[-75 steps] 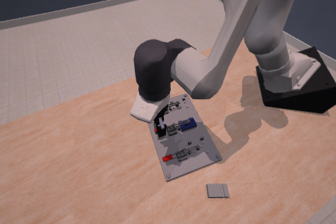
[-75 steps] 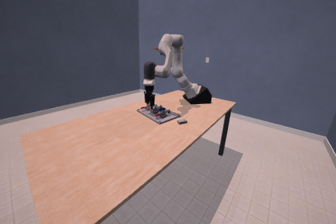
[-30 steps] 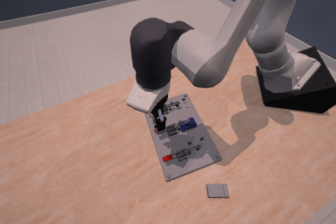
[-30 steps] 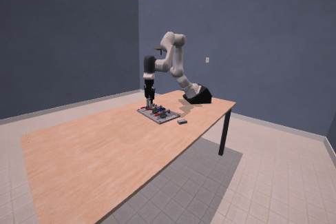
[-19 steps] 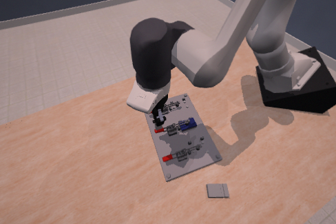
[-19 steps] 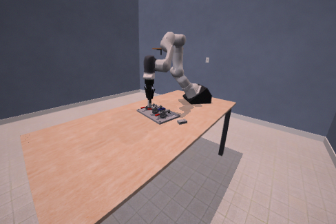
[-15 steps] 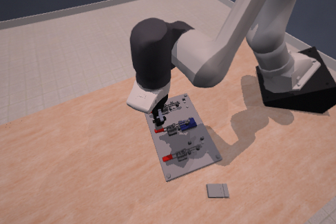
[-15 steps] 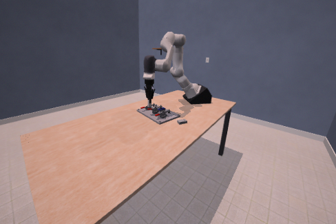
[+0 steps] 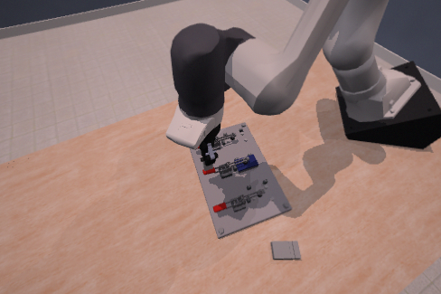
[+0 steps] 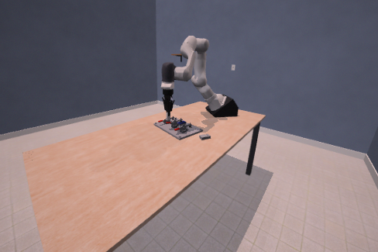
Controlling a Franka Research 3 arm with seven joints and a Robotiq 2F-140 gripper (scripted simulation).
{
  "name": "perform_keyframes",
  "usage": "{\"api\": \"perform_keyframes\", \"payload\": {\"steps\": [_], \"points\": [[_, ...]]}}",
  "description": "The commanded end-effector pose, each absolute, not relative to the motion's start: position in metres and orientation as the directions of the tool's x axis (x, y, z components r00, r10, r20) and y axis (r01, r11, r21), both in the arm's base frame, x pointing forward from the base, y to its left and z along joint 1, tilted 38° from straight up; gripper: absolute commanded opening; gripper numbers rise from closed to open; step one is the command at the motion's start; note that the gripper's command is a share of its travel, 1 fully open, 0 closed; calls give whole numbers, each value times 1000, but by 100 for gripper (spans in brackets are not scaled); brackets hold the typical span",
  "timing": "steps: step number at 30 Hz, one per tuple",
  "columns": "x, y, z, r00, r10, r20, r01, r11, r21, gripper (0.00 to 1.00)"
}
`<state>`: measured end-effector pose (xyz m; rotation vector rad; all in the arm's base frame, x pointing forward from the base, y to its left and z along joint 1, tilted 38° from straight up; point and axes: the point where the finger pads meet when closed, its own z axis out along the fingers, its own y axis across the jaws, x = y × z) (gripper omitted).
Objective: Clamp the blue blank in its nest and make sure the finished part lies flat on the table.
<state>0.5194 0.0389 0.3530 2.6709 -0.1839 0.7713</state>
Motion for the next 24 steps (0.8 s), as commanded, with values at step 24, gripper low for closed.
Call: {"api": "perform_keyframes", "payload": {"steps": [24], "points": [[521, 39, 355, 845, -21, 535, -213, -929, 301, 0]]}}
